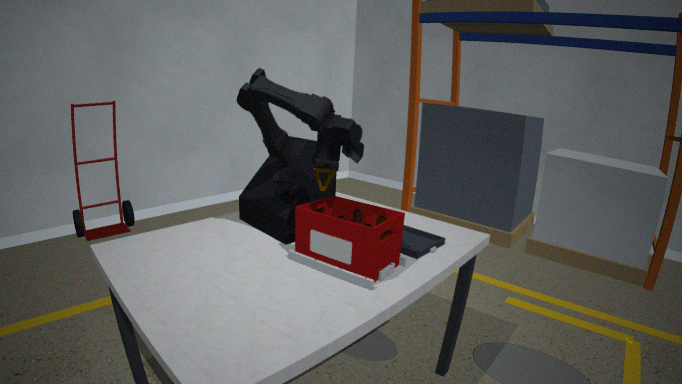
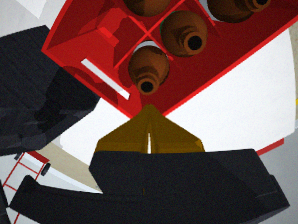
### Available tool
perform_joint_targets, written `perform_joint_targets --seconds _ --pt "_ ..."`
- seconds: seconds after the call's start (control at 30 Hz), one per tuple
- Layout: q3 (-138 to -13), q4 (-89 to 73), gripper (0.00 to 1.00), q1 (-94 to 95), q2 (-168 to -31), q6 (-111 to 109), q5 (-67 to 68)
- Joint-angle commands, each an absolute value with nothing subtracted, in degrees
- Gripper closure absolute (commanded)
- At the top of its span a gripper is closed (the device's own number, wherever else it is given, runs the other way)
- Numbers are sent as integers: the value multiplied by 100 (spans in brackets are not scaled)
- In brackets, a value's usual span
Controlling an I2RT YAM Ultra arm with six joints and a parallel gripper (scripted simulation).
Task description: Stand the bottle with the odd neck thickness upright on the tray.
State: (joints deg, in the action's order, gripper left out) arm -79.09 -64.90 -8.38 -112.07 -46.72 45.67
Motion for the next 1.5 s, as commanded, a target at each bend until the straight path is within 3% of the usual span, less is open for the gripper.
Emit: perform_joint_targets --seconds 0.0,0.67,0.7,1.47 --pt "-7410 -6007 100 -897 -10740 -4947 4541" --pt "-7161 -5842 100 -818 -10530 -5070 4523" --pt "-7392 -5841 39 -817 -10513 -5037 4521" --pt "-7392 -5856 39 -817 -10514 -5037 4521"
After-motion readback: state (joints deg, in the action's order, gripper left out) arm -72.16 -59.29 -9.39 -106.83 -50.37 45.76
